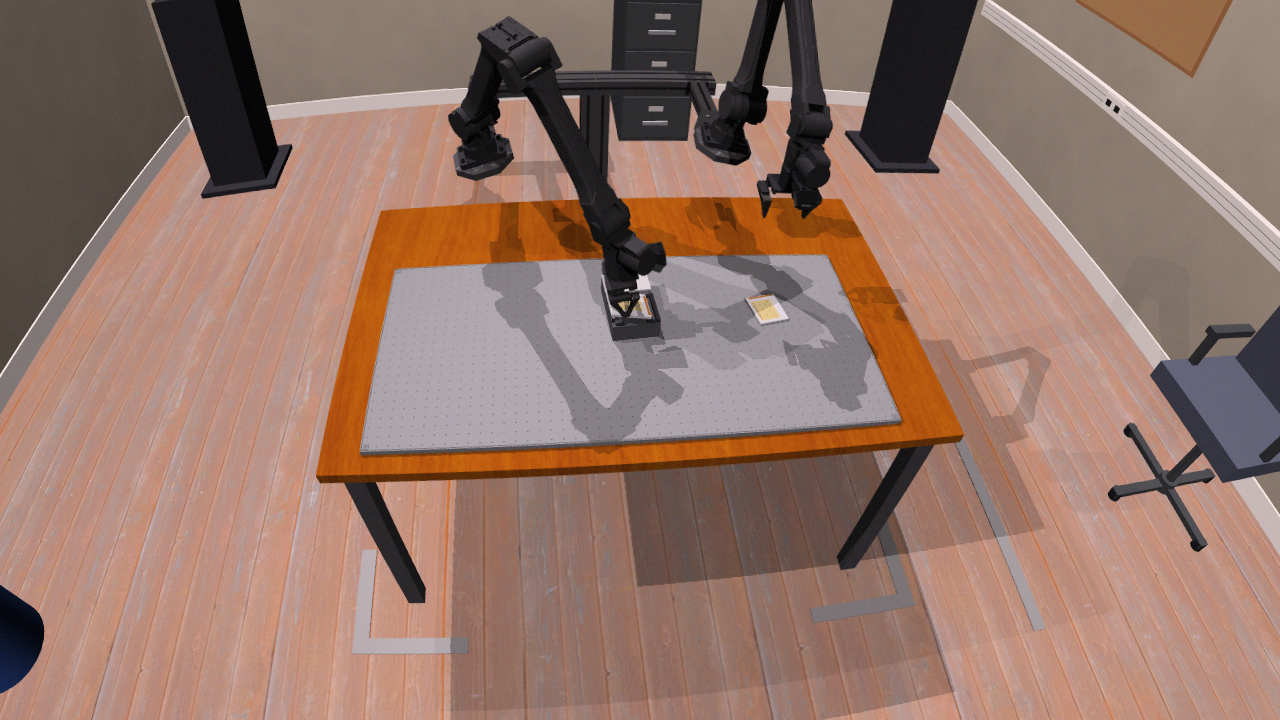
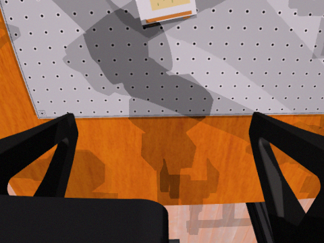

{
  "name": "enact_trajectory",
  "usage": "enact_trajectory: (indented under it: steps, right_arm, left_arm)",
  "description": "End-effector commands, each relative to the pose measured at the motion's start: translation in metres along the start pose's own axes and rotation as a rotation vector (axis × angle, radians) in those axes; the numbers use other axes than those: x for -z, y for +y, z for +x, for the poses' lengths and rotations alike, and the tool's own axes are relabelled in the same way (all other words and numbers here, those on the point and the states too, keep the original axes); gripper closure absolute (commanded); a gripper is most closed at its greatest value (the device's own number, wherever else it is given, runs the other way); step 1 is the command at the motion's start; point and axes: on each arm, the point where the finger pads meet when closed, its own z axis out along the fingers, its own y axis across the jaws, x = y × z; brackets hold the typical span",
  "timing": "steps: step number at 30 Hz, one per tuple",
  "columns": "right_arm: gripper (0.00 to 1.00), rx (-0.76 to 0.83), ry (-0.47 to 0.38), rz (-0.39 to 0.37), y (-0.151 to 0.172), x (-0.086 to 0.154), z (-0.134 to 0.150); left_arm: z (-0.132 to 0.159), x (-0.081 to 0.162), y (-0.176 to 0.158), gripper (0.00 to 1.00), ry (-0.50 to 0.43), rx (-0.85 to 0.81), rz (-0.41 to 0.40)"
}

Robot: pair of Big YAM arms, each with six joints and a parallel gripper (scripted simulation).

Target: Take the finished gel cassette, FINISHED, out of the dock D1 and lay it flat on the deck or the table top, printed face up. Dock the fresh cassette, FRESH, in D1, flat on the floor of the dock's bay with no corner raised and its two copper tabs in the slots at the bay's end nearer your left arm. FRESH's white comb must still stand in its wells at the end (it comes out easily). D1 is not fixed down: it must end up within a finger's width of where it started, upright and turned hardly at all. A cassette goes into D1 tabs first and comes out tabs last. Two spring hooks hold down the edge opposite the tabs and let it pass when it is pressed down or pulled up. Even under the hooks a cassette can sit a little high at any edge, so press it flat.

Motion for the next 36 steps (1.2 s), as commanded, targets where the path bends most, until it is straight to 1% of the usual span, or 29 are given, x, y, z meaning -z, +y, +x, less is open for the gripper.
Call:
enact_trajectory:
  steps: [1, 36]
  right_arm:
    - [1.00, -0.002, -0.028, 0.034, -0.0229, -0.0023, -0.0095]
    - [1.00, -0.002, -0.025, 0.031, -0.0205, -0.0074, -0.0074]
  left_arm:
    - [-0.0170, 0.0132, -0.0004, 0.00, -0.033, 0.004, -0.005]
    - [-0.0170, 0.0132, -0.0004, 0.00, -0.033, 0.004, -0.005]
